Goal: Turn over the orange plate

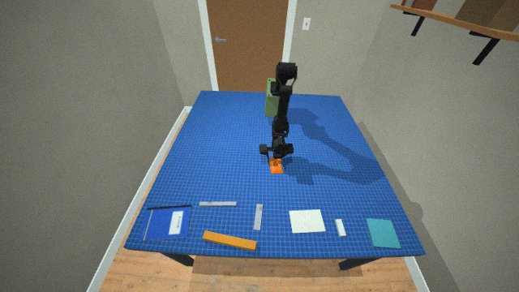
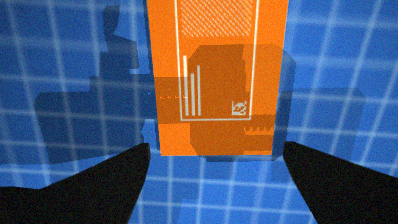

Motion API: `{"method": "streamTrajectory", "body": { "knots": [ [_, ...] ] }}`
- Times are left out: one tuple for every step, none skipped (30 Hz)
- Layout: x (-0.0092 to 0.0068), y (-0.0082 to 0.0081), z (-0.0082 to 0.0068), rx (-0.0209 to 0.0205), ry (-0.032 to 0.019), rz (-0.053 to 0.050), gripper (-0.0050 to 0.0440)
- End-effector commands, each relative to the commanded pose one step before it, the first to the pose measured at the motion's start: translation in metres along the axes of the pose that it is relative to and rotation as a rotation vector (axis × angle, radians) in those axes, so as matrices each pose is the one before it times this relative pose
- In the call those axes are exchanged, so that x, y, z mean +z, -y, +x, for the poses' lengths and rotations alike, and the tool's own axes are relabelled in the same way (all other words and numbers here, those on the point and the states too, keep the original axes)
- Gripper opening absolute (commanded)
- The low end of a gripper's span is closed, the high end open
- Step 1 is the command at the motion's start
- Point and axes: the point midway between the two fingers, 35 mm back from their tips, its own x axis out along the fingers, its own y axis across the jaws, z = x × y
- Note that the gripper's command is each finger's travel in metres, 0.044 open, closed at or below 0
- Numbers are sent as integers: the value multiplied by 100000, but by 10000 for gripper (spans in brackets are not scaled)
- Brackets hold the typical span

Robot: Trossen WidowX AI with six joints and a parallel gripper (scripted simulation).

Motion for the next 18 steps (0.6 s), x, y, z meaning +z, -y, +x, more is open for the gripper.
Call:
{"method": "streamTrajectory", "body": {
  "knots": [
    [604, -49, -82, -110, 1646, 24, 379],
    [0, 0, 23, -1, 1, 0, 379],
    [-3, 0, 22, -1, -6, 0, 379],
    [-5, 0, 20, 0, -11, 0, 379],
    [0, 0, 0, 0, 0, 0, 379],
    [0, 0, 0, 0, 0, 0, 379],
    [109, 7, -115, -32, 426, -4, 379],
    [-46, -3, 67, 12, -175, 2, 379],
    [-55, -3, 74, 14, -205, 2, 379],
    [-18, -1, 32, 5, -78, 1, 379],
    [-23, -1, 12, 4, -67, 0, 379],
    [0, 0, -17, -3, 37, 0, 379],
    [23, 2, -23, -8, 99, -1, 379],
    [13, 1, -1, -3, 44, 0, 379],
    [3, 0, 5, -1, 9, 0, 379],
    [2, 0, 2, 0, 4, 0, 379],
    [-11, -1, 8, 3, -49, 0, 379],
    [-7, 0, 5, 2, -31, 0, 379]
  ]
}}
